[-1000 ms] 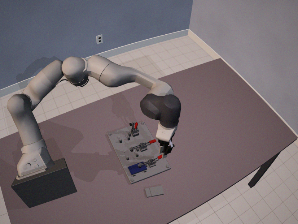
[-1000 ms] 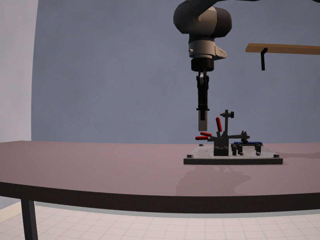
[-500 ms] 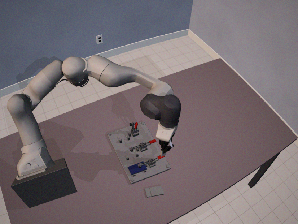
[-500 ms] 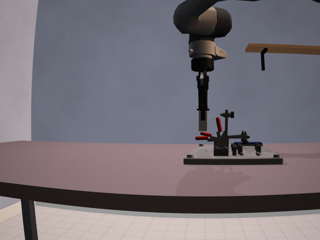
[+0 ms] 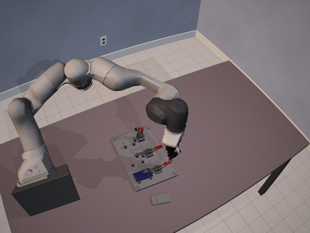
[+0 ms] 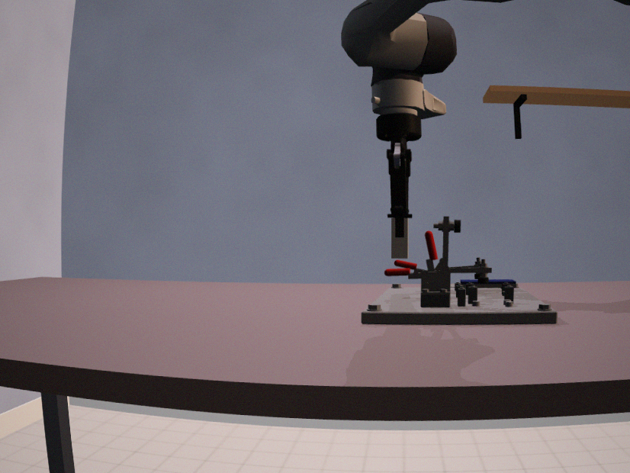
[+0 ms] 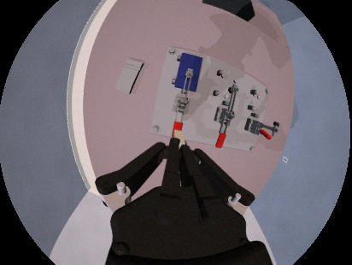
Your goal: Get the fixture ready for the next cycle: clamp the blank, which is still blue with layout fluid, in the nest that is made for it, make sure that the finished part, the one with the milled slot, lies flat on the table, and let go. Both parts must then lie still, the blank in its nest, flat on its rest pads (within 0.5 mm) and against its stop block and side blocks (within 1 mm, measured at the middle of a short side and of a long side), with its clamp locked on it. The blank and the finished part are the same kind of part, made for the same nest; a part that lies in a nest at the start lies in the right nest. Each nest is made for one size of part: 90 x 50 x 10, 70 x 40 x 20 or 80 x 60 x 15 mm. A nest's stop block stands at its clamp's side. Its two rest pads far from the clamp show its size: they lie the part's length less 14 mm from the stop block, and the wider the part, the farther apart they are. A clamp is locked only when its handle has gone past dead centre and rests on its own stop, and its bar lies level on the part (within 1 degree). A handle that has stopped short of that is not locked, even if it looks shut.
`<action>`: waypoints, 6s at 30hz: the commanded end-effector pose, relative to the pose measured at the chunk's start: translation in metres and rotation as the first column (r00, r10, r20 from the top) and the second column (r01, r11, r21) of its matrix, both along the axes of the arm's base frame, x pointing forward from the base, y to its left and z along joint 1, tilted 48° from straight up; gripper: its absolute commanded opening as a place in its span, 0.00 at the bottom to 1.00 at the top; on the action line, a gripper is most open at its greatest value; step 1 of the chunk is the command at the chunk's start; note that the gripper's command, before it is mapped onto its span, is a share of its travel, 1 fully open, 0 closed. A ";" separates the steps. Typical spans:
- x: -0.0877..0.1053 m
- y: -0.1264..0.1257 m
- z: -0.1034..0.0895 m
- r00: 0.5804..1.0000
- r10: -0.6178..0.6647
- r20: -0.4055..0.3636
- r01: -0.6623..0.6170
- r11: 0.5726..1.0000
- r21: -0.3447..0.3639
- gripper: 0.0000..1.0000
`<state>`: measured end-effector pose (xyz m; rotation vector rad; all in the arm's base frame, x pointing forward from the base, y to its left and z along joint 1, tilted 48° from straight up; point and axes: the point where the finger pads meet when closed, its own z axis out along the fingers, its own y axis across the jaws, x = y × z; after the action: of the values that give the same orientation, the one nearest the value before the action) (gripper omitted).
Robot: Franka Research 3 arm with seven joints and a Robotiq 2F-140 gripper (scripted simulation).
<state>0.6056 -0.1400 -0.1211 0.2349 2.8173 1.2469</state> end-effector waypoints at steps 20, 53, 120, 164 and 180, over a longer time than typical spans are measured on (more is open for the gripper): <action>-0.003 0.000 0.000 1.000 0.001 -0.005 -0.001 1.000 0.000 0.00; -0.006 -0.011 0.010 1.000 0.001 -0.005 -0.001 1.000 0.000 0.00; -0.004 -0.005 0.004 1.000 0.001 -0.005 -0.001 1.000 0.000 0.00; -0.003 -0.002 0.003 1.000 0.001 -0.005 -0.001 1.000 0.000 0.00; -0.003 0.000 0.002 1.000 0.001 -0.005 -0.001 1.000 0.000 0.00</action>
<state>0.6011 -0.1428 -0.1187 0.2347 2.8244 1.2482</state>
